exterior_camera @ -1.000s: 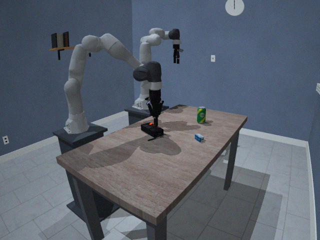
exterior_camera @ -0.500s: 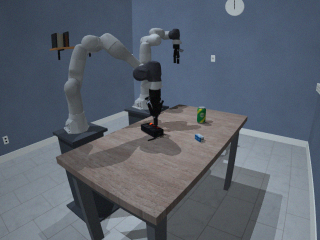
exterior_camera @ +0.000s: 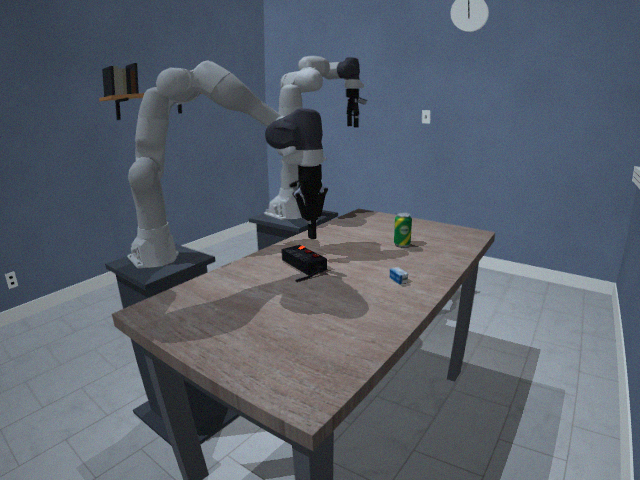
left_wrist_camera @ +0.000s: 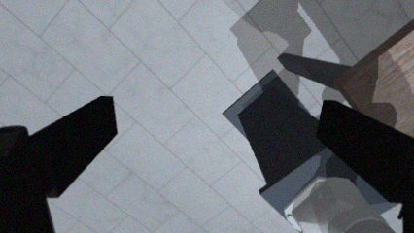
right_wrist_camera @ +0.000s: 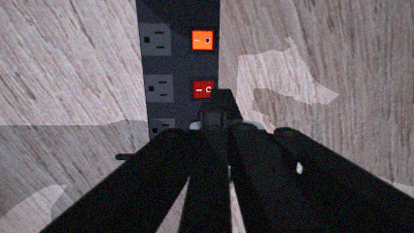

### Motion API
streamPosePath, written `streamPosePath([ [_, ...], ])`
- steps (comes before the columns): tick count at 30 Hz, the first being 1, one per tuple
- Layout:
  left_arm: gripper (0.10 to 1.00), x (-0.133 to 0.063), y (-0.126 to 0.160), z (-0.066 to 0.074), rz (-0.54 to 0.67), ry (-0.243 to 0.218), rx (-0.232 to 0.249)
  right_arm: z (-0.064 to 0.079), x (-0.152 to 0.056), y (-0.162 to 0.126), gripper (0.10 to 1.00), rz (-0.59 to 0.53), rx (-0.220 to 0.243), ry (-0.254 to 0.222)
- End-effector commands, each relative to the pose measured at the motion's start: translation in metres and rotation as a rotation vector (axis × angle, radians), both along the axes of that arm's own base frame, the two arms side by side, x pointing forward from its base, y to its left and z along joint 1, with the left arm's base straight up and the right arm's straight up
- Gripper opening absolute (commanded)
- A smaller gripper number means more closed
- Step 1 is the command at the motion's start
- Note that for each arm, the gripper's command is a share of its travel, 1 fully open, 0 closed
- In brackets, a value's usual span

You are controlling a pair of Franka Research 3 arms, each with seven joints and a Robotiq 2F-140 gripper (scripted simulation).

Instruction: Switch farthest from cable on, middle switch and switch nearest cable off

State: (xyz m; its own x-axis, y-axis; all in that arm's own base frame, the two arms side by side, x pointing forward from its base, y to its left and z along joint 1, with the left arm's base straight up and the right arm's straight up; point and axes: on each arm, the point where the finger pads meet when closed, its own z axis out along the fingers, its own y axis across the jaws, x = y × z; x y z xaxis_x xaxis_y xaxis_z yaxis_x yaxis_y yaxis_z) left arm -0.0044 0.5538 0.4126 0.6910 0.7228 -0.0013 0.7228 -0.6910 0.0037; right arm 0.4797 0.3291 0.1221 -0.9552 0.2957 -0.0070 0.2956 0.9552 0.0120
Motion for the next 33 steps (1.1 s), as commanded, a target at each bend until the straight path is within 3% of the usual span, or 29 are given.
streamPosePath([
  [1,1.000,0.0000,0.0000,0.0001,0.000,0.000,0.000,0.0095,-0.0034,-0.0026,0.099,-0.009,-0.009,0.010],
  [33,1.000,0.0000,0.0000,0.0001,0.000,0.000,0.000,0.0135,-0.0034,-0.0026,0.099,-0.009,-0.009,0.010],
])
